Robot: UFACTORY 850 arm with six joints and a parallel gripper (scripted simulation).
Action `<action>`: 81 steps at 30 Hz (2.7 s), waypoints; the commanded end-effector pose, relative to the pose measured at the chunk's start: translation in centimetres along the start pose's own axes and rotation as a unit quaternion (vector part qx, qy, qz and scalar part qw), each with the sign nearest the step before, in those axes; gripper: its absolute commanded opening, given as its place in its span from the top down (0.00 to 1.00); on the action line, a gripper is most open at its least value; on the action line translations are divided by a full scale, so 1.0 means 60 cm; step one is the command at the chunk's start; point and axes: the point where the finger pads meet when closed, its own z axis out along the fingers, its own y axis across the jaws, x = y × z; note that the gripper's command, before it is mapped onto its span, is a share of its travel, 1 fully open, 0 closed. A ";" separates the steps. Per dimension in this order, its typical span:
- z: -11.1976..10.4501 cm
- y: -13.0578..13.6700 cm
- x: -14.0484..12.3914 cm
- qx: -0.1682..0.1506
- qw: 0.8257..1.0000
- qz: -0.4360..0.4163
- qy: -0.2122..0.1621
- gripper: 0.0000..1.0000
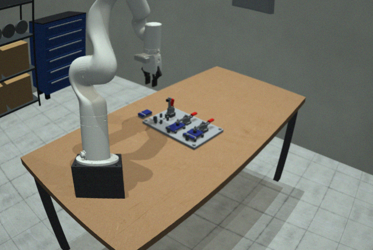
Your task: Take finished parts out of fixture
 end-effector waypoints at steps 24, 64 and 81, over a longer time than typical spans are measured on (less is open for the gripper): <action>0.002 -0.464 -0.003 -0.004 1.000 -0.001 -0.001 0.52; 0.071 -0.482 -0.003 -0.004 1.000 -0.001 -0.001 0.52; 0.102 -0.482 -0.008 -0.004 1.000 -0.001 -0.001 0.52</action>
